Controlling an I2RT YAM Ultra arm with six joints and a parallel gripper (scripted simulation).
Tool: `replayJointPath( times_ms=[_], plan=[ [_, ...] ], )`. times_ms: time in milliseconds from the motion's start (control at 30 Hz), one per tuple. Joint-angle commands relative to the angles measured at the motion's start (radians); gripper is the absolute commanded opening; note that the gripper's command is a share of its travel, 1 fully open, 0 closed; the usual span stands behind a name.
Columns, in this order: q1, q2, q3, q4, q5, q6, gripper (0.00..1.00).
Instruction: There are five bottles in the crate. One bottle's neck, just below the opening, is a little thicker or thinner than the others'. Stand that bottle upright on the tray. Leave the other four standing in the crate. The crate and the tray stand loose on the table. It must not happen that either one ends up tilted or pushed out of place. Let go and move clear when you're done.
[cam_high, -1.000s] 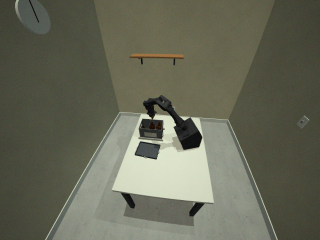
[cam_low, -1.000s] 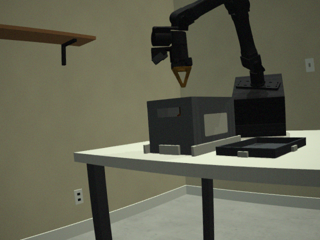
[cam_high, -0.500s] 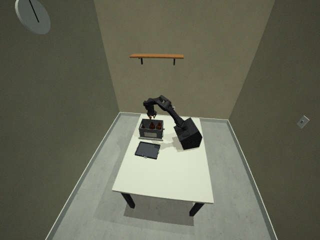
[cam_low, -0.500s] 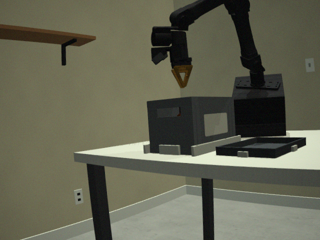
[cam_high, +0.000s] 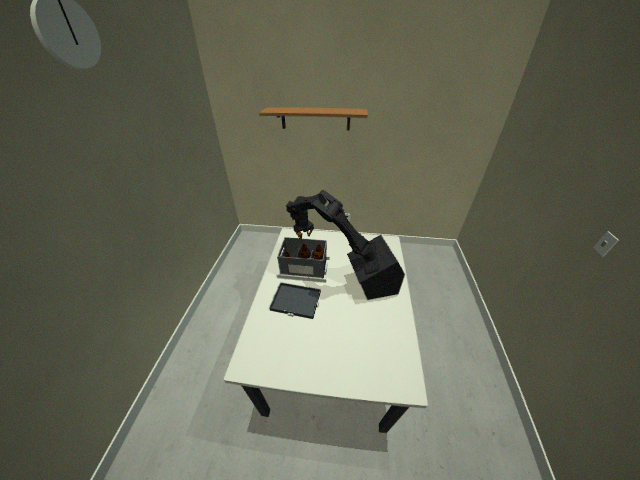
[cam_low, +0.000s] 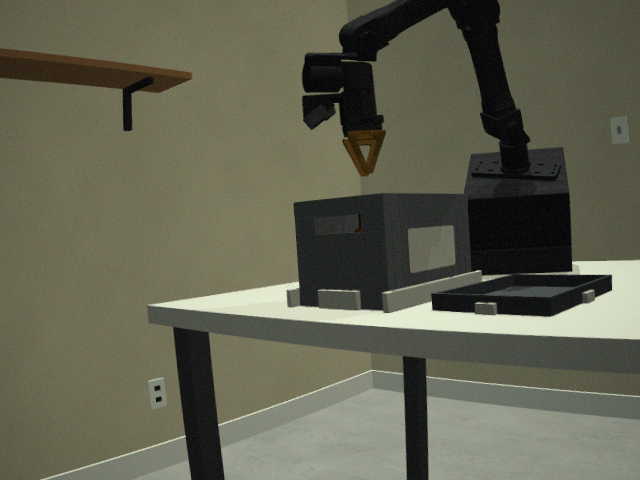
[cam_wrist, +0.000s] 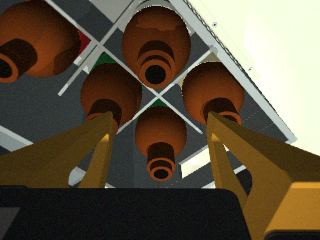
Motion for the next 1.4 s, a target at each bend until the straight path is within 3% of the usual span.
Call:
replayJointPath(
  times_ms=[0, 1000, 1367],
  plan=[
    [-0.017, -0.023, 0.038, -0.002, 0.000, 0.000, 0.61],
    [-0.002, -0.001, 0.030, 0.027, 0.005, 0.011, 0.61],
    [0.018, 0.018, -0.033, 0.060, 0.012, 0.023, 0.61]
  ],
)
